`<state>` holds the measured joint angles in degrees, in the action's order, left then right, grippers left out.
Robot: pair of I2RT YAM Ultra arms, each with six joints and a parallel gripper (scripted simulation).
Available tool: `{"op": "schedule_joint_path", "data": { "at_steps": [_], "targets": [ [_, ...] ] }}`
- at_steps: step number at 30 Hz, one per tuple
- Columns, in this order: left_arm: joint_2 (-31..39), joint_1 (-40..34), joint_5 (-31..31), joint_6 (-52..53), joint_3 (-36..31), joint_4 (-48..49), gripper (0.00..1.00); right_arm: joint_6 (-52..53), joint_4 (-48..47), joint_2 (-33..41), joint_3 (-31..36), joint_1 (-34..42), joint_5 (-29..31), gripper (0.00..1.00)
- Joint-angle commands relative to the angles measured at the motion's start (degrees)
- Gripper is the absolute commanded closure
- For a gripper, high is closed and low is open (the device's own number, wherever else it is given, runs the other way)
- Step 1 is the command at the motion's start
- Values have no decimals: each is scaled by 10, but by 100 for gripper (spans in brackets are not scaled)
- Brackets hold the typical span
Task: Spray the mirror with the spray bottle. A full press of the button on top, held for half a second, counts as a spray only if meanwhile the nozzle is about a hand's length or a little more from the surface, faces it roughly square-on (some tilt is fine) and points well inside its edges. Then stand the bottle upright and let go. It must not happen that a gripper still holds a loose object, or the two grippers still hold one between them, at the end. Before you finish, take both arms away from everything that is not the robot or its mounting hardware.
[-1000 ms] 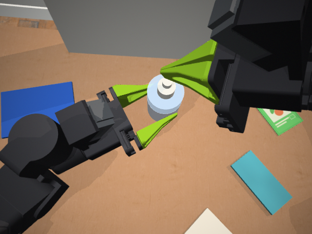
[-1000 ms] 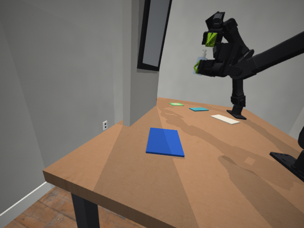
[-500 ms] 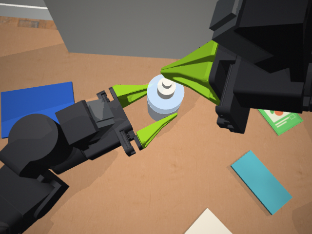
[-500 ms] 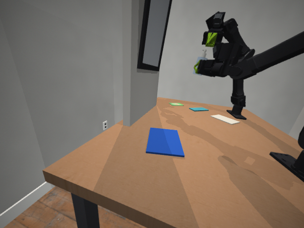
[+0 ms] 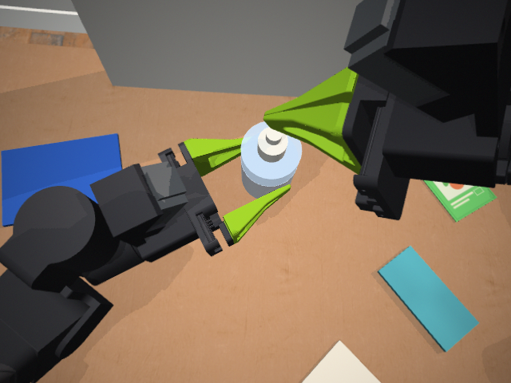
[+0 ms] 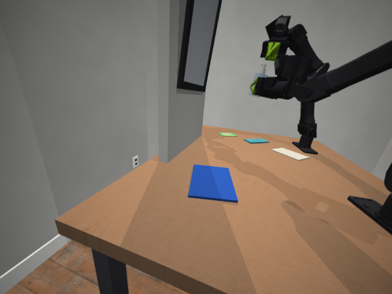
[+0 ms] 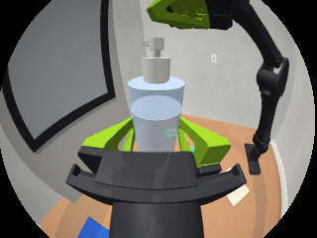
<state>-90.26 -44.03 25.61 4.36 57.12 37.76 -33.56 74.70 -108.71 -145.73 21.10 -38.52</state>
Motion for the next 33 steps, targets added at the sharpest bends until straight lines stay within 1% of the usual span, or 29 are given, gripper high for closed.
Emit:
{"op": "schedule_joint_path", "data": {
  "at_steps": [1,24,27,28,29,31,33],
  "targets": [
    [26,1,2,-3,20,17,100,-3,-16,24,8,-5,-7,100],
    [26,1,2,-3,20,17,100,-4,-35,38,40,-5,-7,100],
    [26,1,2,-3,20,17,100,-3,-38,40,35,-2,-8,100],
    [26,1,2,-3,20,17,100,-4,-36,41,47,-6,-7,100],
    [26,1,2,-3,20,17,100,-4,-39,42,37,-6,-7,100],
    [26,1,2,-3,20,17,100,-4,-37,43,51,-7,-7,100],
    [26,1,2,-3,20,17,100,-4,-41,41,45,-5,-8,100]
  ]
}}
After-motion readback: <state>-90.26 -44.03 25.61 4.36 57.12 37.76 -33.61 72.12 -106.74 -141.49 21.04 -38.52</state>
